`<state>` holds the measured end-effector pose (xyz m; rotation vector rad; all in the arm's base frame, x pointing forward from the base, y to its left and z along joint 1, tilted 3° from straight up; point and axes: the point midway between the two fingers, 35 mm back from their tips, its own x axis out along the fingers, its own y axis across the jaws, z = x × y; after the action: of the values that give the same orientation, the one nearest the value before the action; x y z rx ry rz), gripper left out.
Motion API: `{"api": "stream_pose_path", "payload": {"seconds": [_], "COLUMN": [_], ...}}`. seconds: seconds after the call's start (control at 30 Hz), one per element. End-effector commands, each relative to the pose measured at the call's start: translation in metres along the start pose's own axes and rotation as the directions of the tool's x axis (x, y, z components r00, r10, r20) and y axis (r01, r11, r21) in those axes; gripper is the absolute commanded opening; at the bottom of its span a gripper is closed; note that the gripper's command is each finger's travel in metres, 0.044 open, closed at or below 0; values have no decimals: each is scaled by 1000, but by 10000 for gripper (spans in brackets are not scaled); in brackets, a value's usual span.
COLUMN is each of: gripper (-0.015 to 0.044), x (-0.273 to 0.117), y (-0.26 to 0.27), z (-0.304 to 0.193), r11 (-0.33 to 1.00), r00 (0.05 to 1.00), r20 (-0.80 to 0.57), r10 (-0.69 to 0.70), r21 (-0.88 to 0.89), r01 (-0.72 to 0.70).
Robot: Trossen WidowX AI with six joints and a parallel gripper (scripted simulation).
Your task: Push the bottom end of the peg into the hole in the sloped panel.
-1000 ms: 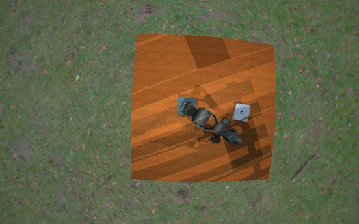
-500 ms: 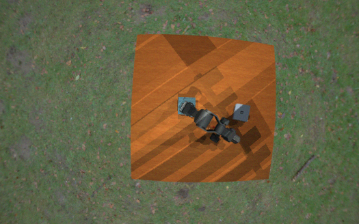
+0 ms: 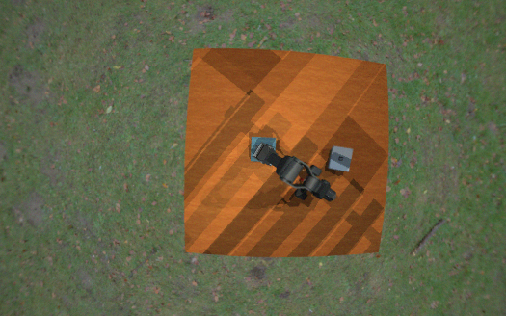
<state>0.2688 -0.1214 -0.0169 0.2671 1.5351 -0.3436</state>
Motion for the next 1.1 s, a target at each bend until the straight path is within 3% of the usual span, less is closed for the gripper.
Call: {"api": "stream_pose_path", "payload": {"seconds": [0.0, 0.43, 0.77, 1.07], "gripper": [387, 46, 0, 0], "x": [0, 0, -5, -50], "y": [0, 0, 0, 1], "z": [0, 0, 1, 1], "r11": [1000, 1000, 1000, 1000], "r00": [1000, 1000, 1000, 1000], "r20": [1, 1, 0, -4], "r10": [0, 0, 0, -2], "r21": [0, 0, 0, -2], "r01": [0, 0, 0, 2]}}
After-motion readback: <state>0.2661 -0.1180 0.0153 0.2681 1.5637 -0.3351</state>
